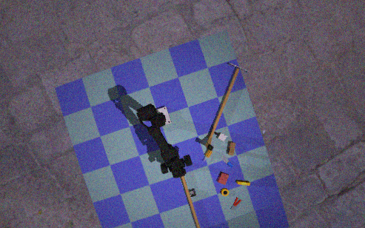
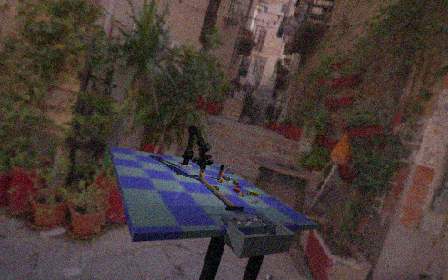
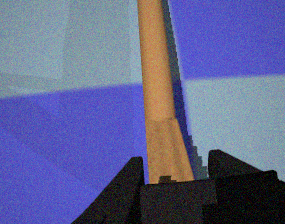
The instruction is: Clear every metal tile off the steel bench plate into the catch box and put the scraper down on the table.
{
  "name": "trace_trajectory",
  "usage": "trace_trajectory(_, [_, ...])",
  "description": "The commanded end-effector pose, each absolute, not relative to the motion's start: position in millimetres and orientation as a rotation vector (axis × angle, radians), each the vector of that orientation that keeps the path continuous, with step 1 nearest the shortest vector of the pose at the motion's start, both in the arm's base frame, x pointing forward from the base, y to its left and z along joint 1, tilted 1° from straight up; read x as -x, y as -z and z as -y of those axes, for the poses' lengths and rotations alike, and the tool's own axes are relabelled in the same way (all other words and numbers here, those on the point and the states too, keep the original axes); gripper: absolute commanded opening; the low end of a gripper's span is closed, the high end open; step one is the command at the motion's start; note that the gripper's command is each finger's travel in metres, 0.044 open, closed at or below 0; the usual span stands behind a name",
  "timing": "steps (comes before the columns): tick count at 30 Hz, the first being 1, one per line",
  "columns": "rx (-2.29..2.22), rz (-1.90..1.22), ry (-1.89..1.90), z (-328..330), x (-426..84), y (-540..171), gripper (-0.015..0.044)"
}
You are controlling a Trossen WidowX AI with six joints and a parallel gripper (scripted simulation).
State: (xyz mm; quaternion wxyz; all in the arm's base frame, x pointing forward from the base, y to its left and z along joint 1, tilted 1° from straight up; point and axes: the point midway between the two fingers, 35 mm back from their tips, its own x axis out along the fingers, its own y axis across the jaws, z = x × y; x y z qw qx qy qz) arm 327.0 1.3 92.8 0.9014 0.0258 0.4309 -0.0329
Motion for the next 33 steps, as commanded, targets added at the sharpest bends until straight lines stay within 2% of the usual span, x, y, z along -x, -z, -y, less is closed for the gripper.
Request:
trace_trajectory(1, [-0.053,-0.879,0.068,-2,-321,-97,0.0])
trace_trajectory(33, [-0.048,-0.886,0.062,0,-283,-94,0.0])
